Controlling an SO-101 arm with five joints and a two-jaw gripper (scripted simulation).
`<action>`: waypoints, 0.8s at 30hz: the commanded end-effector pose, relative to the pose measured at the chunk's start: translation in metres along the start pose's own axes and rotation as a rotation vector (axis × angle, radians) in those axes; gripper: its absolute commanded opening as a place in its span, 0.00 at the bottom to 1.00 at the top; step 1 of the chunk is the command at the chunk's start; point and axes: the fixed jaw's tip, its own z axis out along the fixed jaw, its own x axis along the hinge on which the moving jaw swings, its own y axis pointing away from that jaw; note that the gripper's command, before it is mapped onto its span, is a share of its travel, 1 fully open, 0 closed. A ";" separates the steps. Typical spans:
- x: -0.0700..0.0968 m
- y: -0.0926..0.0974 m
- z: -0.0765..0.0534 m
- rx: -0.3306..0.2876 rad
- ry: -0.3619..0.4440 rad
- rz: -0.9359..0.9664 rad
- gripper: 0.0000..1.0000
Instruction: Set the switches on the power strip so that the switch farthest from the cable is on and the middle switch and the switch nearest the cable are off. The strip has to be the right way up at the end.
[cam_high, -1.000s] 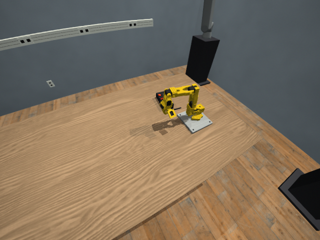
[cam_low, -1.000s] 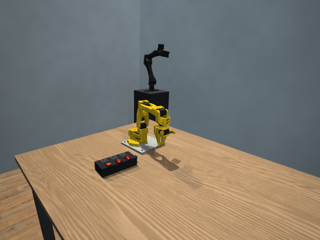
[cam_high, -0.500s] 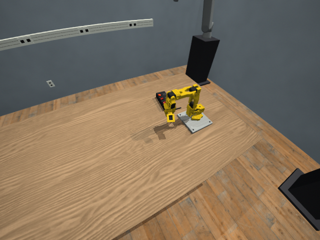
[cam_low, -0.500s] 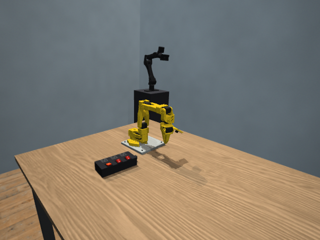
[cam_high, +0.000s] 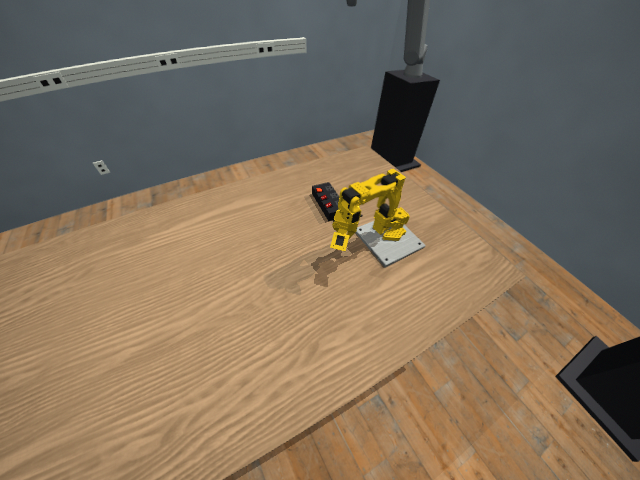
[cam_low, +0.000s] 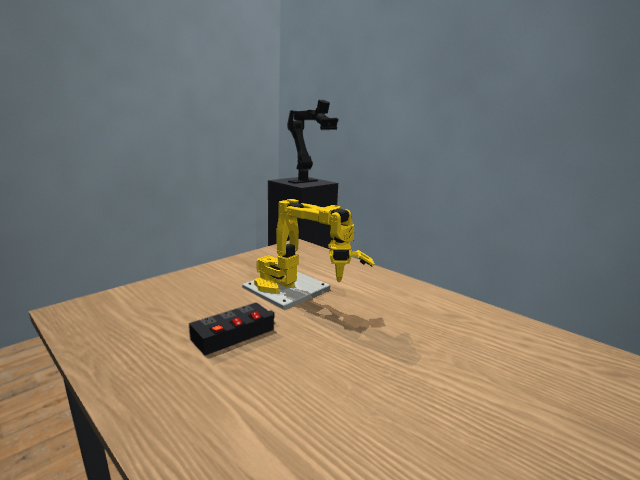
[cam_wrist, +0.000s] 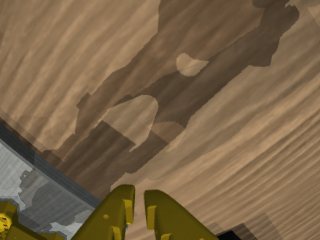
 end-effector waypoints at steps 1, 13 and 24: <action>-0.003 0.011 -0.001 -0.007 0.007 0.123 0.00; -0.015 0.028 -0.004 -0.006 0.008 0.398 0.00; -0.023 0.044 -0.006 -0.006 0.008 0.646 0.00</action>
